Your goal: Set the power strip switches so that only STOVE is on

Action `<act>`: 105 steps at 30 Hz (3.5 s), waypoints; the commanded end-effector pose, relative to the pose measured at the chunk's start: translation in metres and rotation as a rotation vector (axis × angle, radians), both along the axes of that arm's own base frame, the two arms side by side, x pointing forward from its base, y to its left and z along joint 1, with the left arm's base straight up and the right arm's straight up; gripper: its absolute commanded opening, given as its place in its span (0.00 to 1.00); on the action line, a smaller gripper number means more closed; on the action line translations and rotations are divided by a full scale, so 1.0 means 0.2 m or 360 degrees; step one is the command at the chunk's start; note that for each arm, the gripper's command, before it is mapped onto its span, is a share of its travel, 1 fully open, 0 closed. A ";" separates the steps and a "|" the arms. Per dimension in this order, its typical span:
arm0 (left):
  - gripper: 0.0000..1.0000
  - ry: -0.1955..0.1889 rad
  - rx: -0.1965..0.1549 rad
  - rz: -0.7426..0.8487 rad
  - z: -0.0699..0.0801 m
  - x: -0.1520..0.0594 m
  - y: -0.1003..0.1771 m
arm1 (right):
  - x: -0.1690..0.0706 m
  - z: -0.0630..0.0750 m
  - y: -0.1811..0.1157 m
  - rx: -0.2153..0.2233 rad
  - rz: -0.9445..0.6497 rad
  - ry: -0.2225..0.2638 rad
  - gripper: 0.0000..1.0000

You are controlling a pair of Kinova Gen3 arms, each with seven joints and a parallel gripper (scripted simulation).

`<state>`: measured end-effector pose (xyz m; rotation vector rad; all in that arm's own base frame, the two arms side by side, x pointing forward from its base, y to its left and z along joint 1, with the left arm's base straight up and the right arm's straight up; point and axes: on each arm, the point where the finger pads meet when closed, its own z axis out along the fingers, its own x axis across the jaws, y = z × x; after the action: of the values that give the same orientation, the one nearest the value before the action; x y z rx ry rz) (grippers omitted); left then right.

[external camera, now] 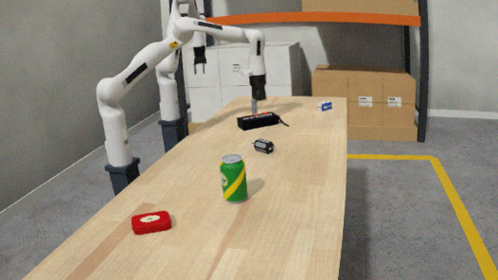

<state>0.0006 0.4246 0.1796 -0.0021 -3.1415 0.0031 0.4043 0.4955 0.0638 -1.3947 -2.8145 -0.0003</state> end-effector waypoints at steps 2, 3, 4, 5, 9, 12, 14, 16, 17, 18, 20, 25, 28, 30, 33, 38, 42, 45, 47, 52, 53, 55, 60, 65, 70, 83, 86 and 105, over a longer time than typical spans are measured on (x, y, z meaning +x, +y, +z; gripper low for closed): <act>1.00 0.0000 0.0003 0.0000 0.00 0.00 0.00 | 0.00 0.01 0.00 0.0002 0.0000 -0.0002 0.00; 1.00 0.0000 0.0003 0.0000 0.00 0.00 0.00 | 0.00 0.01 0.00 0.0002 0.0000 -0.0002 0.00; 1.00 0.0000 0.0003 0.0000 0.00 0.00 0.00 | 0.00 0.01 0.00 0.0002 0.0000 -0.0002 0.00; 1.00 0.0000 0.0003 0.0000 0.00 0.00 0.00 | 0.00 0.01 0.00 0.0002 0.0000 -0.0002 0.00; 1.00 0.0000 0.0003 0.0000 0.00 0.00 0.00 | 0.00 0.01 0.00 0.0002 0.0000 -0.0002 0.00; 1.00 0.0000 0.0003 0.0000 0.00 0.00 0.00 | 0.00 0.00 0.00 0.0002 0.0000 -0.0002 0.00; 1.00 0.0000 0.0003 0.0000 0.00 0.00 0.00 | 0.00 0.00 0.00 0.0002 0.0000 -0.0002 0.00; 1.00 0.0000 0.0003 0.0000 0.00 0.00 0.00 | 0.00 0.00 0.00 0.0002 0.0000 -0.0002 0.00; 1.00 0.0000 0.0003 0.0000 0.00 0.00 0.00 | 0.00 0.00 0.00 0.0002 0.0000 -0.0002 0.00; 1.00 0.0000 0.0003 0.0000 0.00 0.00 0.00 | 0.00 0.00 0.00 0.0002 0.0000 -0.0002 0.00; 1.00 0.0000 0.0003 0.0000 0.00 0.00 0.00 | 0.00 0.00 0.00 0.0002 0.0000 -0.0002 0.00; 1.00 0.0000 0.0003 0.0000 0.00 0.00 0.00 | 0.00 0.00 0.00 0.0002 0.0000 -0.0002 0.00; 1.00 0.0000 0.0003 0.0000 0.00 0.00 0.00 | 0.00 0.00 0.00 0.0002 0.0000 -0.0002 0.00; 1.00 0.0000 0.0003 0.0000 0.00 0.00 0.00 | 0.00 0.00 0.00 0.0002 0.0000 -0.0002 0.00; 1.00 0.0000 0.0003 0.0000 0.00 0.00 0.00 | 0.00 0.00 0.00 0.0002 0.0000 -0.0002 0.00; 1.00 0.0000 0.0003 0.0000 0.00 0.00 0.00 | 0.00 0.00 0.00 0.0002 0.0000 -0.0002 0.00; 1.00 0.0000 0.0003 0.0000 0.00 0.00 0.00 | 0.00 0.00 0.00 0.0002 0.0000 -0.0002 0.00; 1.00 0.0000 0.0003 0.0000 0.00 0.00 0.00 | 0.00 0.00 0.00 0.0002 0.0000 -0.0002 0.00; 1.00 0.0000 0.0003 0.0000 0.00 0.00 0.00 | 0.00 0.00 0.00 0.0002 0.0000 -0.0002 0.00; 1.00 0.0000 0.0003 0.0000 0.00 0.00 0.00 | 0.00 0.00 0.00 0.0002 0.0000 -0.0002 0.00; 1.00 0.0000 0.0003 0.0000 0.00 0.00 0.00 | 0.00 0.00 0.00 0.0002 0.0000 -0.0002 0.00; 1.00 0.0000 0.0003 0.0000 0.00 0.00 0.00 | 0.00 0.00 0.00 0.0002 0.0000 -0.0002 0.00; 1.00 0.0000 0.0003 0.0000 0.00 0.00 0.00 | 0.00 0.00 0.00 0.0002 0.0000 -0.0002 0.00; 1.00 0.0000 0.0003 0.0000 0.00 0.00 0.00 | 0.00 0.00 0.00 0.0002 0.0000 -0.0002 0.00; 1.00 0.0000 0.0003 0.0000 0.00 0.00 0.00 | 0.00 0.00 0.00 0.0002 0.0000 -0.0002 0.00; 1.00 0.0000 0.0003 0.0000 0.00 0.00 0.00 | 0.00 0.07 0.00 0.0002 0.0000 -0.0002 0.00; 1.00 0.0000 0.0003 0.0000 0.00 0.00 0.00 | 0.00 0.11 0.00 0.0002 0.0000 -0.0002 0.00; 1.00 0.0000 0.0003 0.0000 0.00 0.00 0.00 | 0.00 0.19 0.00 0.0002 0.0000 -0.0002 0.00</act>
<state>0.0006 0.4246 0.1796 -0.0021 -3.1415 0.0031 0.4044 0.4952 0.1008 -1.3953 -2.8146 0.0006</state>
